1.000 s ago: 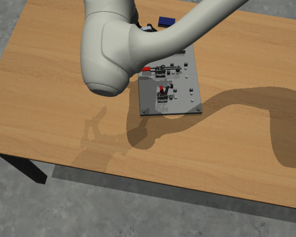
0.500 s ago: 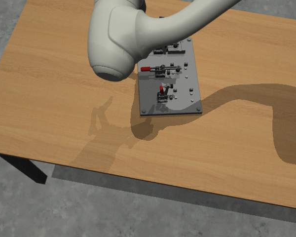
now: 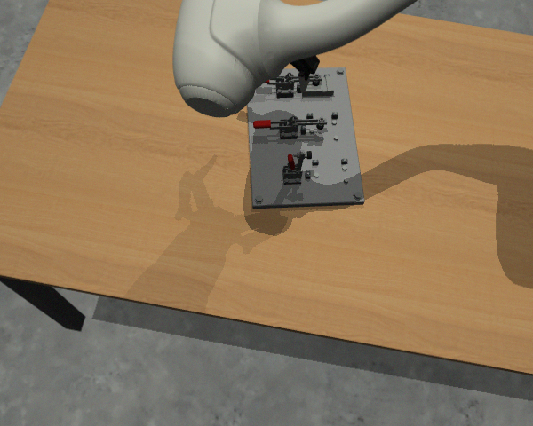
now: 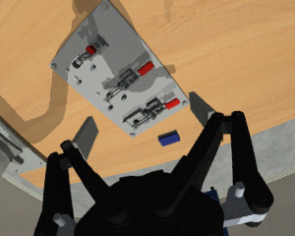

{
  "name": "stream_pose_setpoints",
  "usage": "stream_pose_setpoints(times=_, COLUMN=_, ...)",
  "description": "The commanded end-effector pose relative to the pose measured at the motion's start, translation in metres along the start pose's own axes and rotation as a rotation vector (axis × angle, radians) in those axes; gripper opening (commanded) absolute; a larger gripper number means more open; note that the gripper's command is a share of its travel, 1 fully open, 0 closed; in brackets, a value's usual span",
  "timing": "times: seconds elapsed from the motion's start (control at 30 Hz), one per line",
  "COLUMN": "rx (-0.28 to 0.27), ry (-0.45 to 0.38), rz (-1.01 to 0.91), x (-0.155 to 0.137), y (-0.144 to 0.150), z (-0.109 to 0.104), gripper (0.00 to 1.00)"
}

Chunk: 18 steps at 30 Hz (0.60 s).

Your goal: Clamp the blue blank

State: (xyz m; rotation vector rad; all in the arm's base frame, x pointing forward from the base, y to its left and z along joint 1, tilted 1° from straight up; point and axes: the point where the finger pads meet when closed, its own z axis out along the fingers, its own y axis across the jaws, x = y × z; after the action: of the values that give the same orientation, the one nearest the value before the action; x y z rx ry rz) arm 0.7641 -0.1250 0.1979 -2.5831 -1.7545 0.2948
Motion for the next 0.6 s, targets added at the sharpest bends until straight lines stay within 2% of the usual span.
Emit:
stream_pose_setpoints(times=0.0, rx=-0.004, ry=0.014, rz=0.041, x=-0.006, y=-0.002, z=0.0, gripper=1.0)
stream_pose_setpoints(times=0.2, rx=-0.004, ry=0.014, rz=0.041, x=-0.006, y=-0.002, z=0.0, gripper=1.0)
stream_pose_setpoints(times=0.23, rx=-0.009, ry=0.039, rz=0.176, x=-0.026, y=-0.008, z=0.005, gripper=1.0)
stream_pose_setpoints(times=0.47, rx=-0.009, ry=0.039, rz=0.176, x=-0.026, y=-0.008, z=0.005, gripper=1.0)
stream_pose_setpoints(times=0.5, rx=-0.012, ry=0.063, rz=0.306, x=-0.044, y=-0.014, z=0.01, gripper=1.0)
stream_pose_setpoints(times=0.57, rx=-0.012, ry=0.063, rz=0.306, x=-0.044, y=-0.014, z=0.01, gripper=1.0)
